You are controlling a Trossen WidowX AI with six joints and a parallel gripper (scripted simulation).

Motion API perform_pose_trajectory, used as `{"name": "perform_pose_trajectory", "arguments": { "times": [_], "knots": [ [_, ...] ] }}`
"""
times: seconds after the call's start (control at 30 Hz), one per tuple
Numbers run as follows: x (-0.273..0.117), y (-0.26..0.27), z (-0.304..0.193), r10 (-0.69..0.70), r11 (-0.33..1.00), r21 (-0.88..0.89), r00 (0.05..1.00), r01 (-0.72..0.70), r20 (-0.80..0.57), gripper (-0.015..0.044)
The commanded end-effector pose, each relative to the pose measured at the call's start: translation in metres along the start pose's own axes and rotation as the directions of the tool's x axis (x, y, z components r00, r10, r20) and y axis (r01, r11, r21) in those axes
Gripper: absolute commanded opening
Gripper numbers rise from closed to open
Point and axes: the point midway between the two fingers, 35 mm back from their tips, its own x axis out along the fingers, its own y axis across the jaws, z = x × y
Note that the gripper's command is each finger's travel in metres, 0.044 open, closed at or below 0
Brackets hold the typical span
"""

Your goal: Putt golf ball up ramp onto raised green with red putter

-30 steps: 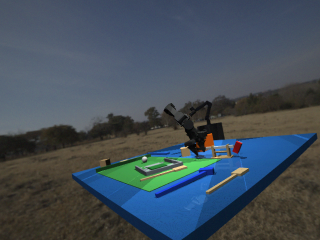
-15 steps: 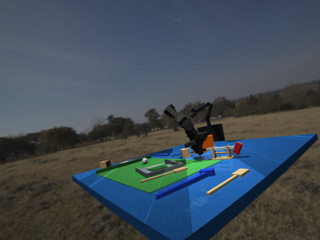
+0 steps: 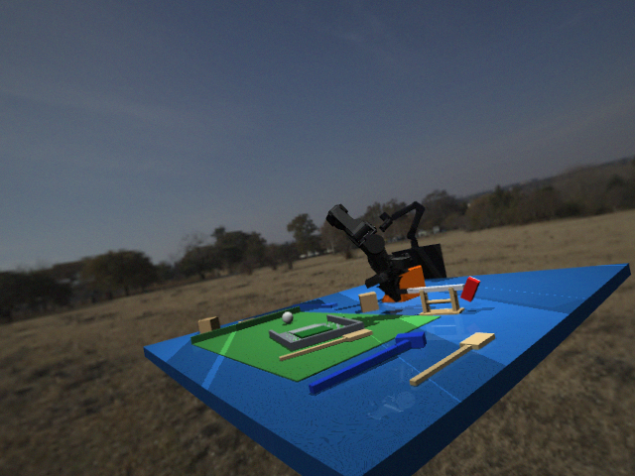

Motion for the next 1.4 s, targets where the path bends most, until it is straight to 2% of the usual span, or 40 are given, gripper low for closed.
{"name": "perform_pose_trajectory", "arguments": {
  "times": [0.0,0.27,0.5,0.93,1.37],
  "knots": [
    [-0.029,-0.005,0.012,-0.015,1.0,0.0,1.0,0.015,0.021,0.0],
    [-0.078,0.0,0.023,-0.014,1.0,0.0,1.0,0.014,0.021,0.0],
    [-0.076,-0.001,0.017,-0.018,1.0,0.014,1.0,0.017,0.011,0.0],
    [-0.115,-0.011,-0.058,-0.071,0.921,0.385,0.997,0.068,-0.006,0.0],
    [-0.146,-0.002,-0.138,-0.115,0.698,0.707,0.992,0.113,-0.045,0.0]
  ]
}}
